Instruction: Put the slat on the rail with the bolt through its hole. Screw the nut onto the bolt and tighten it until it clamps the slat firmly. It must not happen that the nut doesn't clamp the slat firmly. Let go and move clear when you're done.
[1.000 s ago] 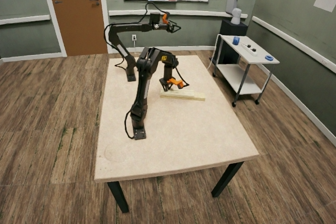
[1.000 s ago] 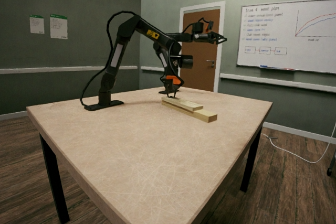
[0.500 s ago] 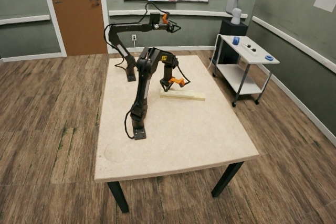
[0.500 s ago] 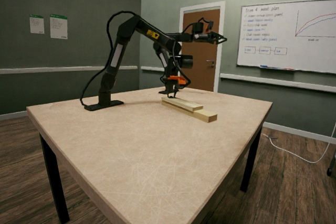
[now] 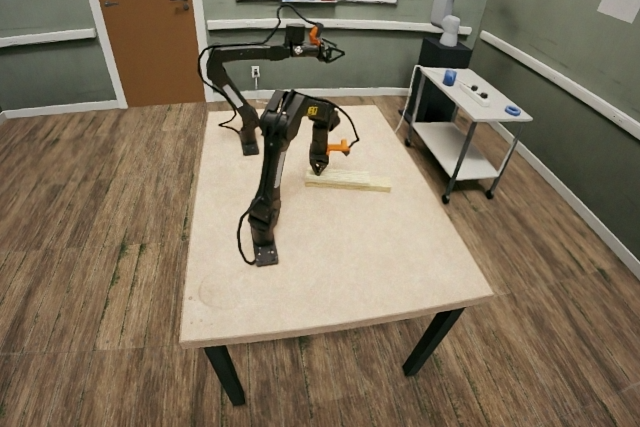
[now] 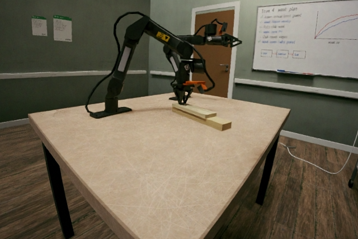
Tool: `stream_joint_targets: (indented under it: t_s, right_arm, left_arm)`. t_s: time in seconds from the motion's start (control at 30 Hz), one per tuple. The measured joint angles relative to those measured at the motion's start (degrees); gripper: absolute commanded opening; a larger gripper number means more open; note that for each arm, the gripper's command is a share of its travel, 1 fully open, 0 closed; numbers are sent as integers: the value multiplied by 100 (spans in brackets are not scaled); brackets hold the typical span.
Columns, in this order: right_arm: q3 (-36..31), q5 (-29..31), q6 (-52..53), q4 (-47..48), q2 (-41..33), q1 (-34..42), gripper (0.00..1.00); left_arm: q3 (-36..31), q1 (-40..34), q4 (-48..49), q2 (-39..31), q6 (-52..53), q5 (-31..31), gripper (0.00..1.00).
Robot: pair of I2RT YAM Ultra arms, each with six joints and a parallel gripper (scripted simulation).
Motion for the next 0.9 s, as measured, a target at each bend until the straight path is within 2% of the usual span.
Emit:
stream_joint_targets:
  t_s: [0.9]
  right_arm:
    - [0,81,-6793,-48,0,17,34]
  left_arm:
    - [0,0,0,0,0,0,100]
